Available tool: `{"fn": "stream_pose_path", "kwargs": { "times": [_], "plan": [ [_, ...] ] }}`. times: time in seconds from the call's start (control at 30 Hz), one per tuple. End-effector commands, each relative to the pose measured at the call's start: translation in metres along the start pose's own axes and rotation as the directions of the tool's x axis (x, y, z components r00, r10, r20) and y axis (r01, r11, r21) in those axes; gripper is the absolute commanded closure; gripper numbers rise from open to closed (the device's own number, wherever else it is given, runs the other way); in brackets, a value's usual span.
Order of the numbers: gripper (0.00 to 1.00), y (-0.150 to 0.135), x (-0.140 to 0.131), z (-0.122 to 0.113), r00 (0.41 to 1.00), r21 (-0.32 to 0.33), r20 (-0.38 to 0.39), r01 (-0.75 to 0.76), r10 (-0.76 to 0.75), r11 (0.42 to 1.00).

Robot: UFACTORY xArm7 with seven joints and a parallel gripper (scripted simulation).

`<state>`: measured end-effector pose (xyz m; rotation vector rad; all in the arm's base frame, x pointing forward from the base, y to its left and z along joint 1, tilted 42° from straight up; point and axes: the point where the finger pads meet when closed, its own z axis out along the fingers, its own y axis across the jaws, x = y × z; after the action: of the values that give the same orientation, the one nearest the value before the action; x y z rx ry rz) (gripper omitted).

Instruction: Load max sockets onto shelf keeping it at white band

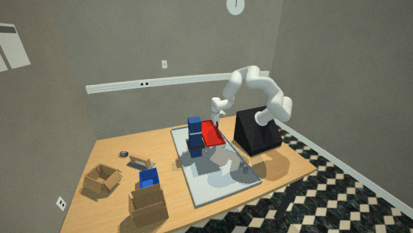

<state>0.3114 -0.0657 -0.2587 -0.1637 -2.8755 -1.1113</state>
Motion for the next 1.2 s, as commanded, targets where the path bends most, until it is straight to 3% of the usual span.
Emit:
{"fn": "stream_pose_path", "kwargs": {
  "times": [0.0,0.17,0.8,0.83,1.17],
  "plan": [
    [0.39,-0.001,-0.001,0.003,1.0,0.003,0.002,0.0,0.0,1.0],
    [0.39,-0.001,-0.001,0.014,1.0,0.003,0.002,0.0,0.0,1.0],
    [0.39,-0.002,-0.001,0.018,1.0,0.003,0.002,0.0,0.0,1.0],
    [1.0,-0.002,-0.001,0.018,1.0,0.003,0.002,0.0,0.0,1.0],
    [1.0,-0.002,-0.001,0.018,1.0,0.003,0.002,0.0,0.0,1.0]
  ]
}}
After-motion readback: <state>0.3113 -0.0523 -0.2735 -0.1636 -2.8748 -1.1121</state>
